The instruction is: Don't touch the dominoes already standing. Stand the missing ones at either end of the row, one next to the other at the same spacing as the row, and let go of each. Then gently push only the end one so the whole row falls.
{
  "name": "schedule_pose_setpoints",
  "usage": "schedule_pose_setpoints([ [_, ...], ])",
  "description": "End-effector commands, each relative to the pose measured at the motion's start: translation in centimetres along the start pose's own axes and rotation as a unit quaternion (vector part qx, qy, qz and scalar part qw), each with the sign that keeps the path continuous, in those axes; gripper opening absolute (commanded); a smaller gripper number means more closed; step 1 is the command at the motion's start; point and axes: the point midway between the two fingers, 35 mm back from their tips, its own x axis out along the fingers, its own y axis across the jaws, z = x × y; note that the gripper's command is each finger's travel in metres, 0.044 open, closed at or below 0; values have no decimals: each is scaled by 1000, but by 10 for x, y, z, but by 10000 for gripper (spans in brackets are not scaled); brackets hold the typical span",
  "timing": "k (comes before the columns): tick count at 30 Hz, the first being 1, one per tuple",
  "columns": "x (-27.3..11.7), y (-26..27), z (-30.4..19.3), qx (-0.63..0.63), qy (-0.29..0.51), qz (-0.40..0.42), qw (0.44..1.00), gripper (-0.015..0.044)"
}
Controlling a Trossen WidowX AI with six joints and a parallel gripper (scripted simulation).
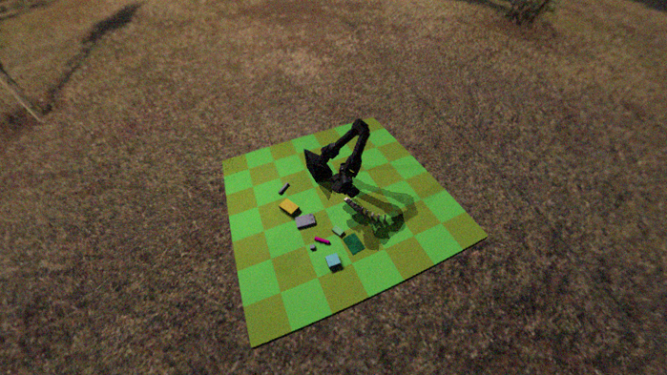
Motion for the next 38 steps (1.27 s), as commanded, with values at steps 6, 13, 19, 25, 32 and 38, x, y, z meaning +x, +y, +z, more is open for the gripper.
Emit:
schedule_pose_setpoints([
  [6, -31, 17, -2, 0, -2, -1, 1000, 0],
  [13, -31, 17, -2, 0, -2, -1, 1000, 0],
  [19, -31, 17, -2, 0, -2, -1, 1000, 0],
  [25, -31, 17, -2, 0, -2, -1, 1000, 0],
  [32, -31, 17, -2, 0, -2, -1, 1000, 0],
  [38, -31, 17, -2, 0, -2, -1, 1000, 0],
])
